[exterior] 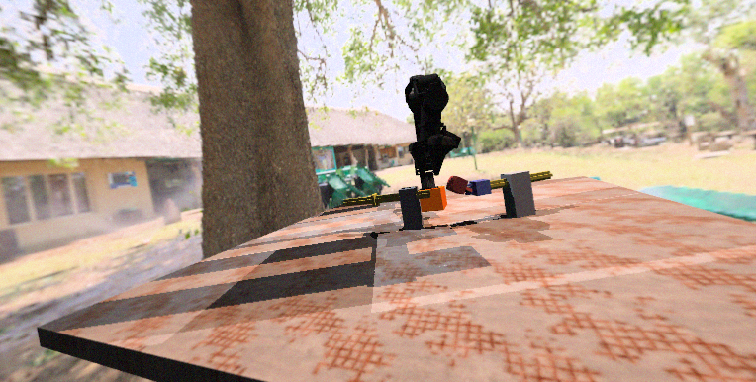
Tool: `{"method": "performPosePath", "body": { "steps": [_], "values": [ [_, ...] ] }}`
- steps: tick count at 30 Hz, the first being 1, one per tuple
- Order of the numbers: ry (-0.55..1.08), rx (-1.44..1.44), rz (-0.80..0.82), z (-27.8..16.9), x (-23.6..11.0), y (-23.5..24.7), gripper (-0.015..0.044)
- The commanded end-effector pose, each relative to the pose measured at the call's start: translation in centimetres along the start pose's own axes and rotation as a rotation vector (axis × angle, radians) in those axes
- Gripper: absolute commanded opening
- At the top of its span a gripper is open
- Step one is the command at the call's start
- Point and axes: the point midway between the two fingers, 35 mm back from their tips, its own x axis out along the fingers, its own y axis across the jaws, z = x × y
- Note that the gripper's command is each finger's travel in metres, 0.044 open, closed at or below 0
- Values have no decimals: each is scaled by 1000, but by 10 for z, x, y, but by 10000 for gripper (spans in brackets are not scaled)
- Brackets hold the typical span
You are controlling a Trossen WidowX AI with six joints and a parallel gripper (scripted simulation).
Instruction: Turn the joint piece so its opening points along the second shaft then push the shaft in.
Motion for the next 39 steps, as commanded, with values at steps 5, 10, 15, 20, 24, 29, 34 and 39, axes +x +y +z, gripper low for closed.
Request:
{"method": "performPosePath", "body": {
  "steps": [5,10,15,20,24,29,34,39],
  "values": [
    [3,-5,4,7,32,2,440],
    [3,-5,4,10,42,4,440],
    [0,-5,4,32,38,2,440],
    [-2,-5,4,57,34,2,440],
    [-3,-6,4,76,31,4,440],
    [-3,-6,4,79,32,4,440],
    [-3,-6,4,79,40,4,440],
    [-3,-5,4,79,48,4,440]
  ]
}}
